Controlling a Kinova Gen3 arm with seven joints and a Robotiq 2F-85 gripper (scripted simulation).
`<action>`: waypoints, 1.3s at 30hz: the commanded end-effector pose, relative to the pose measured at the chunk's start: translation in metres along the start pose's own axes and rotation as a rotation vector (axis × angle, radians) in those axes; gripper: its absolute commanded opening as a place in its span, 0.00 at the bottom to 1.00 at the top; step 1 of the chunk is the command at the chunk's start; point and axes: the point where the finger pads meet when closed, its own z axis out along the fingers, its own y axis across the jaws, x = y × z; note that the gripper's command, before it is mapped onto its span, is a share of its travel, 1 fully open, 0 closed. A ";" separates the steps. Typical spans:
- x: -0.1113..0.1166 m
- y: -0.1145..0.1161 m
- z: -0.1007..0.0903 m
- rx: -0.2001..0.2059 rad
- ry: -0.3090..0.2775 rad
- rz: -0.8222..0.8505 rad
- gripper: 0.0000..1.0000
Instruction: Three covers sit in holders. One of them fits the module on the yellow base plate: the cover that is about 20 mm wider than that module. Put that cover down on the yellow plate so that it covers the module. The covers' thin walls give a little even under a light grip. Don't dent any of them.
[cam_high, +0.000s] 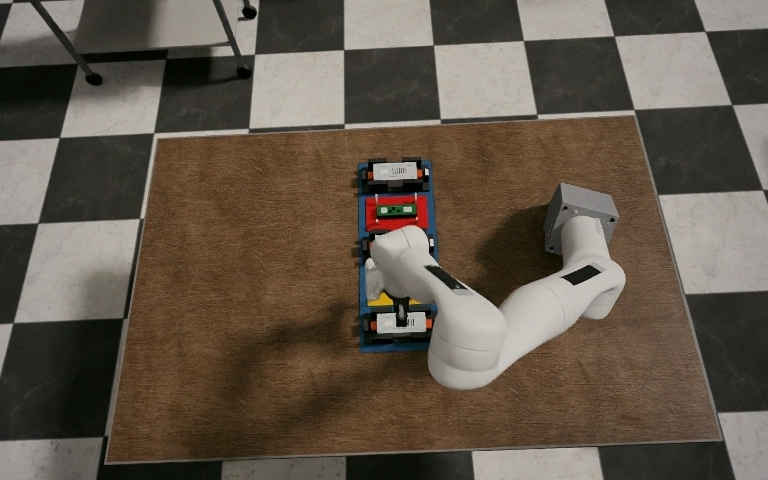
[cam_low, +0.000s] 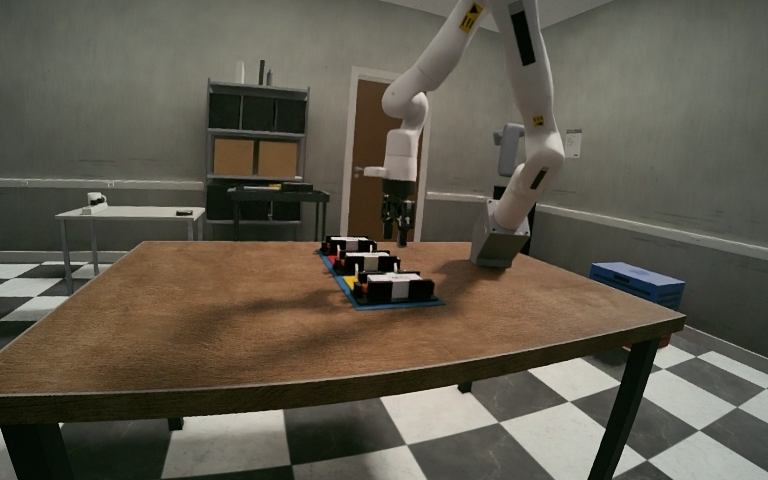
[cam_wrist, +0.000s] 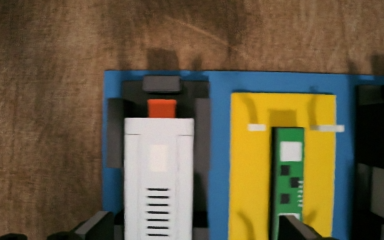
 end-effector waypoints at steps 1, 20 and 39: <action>0.001 -0.023 0.000 -0.001 0.001 0.000 1.00; 0.001 -0.039 0.000 -0.001 0.001 0.000 1.00; 0.001 -0.033 0.000 -0.001 0.001 0.000 1.00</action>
